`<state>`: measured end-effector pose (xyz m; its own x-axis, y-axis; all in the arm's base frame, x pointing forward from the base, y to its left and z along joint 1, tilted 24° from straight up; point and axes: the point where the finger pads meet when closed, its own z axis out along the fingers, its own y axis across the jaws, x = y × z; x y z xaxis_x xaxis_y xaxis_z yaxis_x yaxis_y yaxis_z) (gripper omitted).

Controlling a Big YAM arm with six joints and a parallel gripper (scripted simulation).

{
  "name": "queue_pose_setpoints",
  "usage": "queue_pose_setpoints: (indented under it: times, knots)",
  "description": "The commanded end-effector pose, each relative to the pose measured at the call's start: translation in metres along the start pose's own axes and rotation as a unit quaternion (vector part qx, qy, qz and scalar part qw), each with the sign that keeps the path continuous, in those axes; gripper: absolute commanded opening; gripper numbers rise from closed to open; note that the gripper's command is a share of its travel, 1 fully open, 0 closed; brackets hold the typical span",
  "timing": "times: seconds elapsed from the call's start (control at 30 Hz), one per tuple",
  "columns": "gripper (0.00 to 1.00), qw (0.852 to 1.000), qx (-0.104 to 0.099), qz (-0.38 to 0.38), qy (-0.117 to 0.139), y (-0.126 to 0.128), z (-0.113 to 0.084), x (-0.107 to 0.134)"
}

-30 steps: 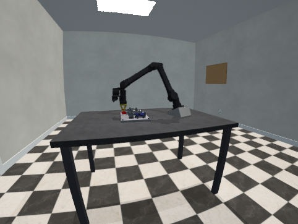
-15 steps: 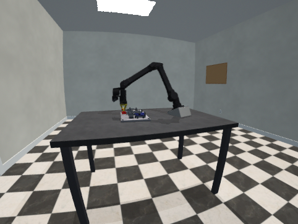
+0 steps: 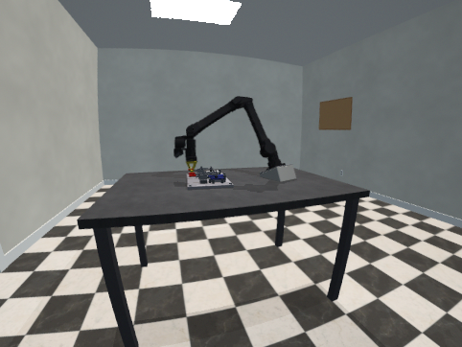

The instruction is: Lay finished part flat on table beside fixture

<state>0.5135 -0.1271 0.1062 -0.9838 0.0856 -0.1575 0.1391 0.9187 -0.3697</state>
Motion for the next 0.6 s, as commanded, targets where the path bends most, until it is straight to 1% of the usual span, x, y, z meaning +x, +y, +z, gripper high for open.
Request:
queue_pose_setpoints:
  times: [0.0,0.57]
  knots:
    - [0.45,1.000,-0.001,-0.008,-0.019,0.002,-0.023,-0.007]
    - [0.45,0.999,0.000,-0.001,-0.036,-0.004,-0.035,-0.024]
